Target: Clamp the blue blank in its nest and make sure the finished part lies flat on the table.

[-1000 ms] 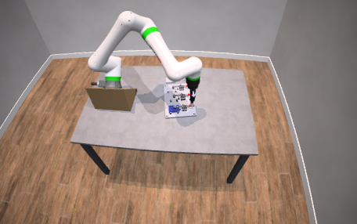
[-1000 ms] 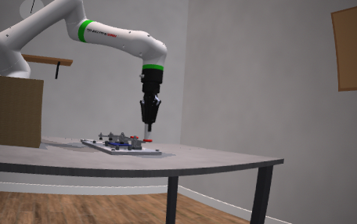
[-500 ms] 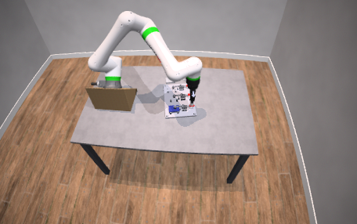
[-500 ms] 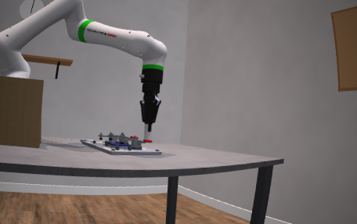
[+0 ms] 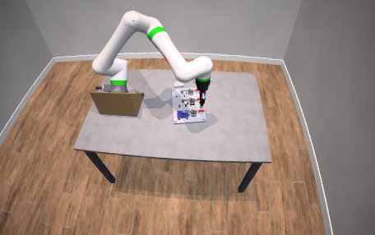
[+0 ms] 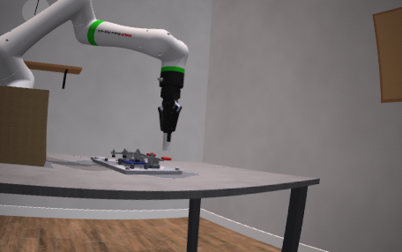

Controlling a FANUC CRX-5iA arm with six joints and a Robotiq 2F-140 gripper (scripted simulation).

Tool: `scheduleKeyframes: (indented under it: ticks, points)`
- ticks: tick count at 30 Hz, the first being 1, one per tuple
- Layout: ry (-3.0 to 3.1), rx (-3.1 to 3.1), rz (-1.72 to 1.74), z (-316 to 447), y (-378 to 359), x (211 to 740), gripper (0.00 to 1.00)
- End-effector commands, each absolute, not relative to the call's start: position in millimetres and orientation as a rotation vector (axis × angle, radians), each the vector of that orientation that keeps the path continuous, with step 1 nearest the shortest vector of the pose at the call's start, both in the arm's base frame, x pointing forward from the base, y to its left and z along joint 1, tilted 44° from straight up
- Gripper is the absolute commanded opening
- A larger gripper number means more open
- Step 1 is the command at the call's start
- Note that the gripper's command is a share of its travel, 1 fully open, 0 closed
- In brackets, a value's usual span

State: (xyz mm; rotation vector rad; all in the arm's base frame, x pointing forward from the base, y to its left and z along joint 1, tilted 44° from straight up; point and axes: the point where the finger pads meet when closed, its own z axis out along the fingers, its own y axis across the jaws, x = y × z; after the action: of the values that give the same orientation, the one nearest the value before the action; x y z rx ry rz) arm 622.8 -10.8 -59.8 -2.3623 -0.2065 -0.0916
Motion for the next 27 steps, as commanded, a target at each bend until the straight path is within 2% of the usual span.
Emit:
scheduleKeyframes:
  ticks: [1,21,22,27]
  points:
    - [-0.206,-2.362,-0.092,-51.8,-18.7,622.9,0.00]
    - [-0.206,-2.362,-0.092,-27.1,-42.7,622.7,0.00]
    - [-0.206,-2.362,-0.092,-27.1,-42.7,622.7,1.00]
    - [-0.206,-2.362,-0.092,-27.1,-42.7,622.7,1.00]
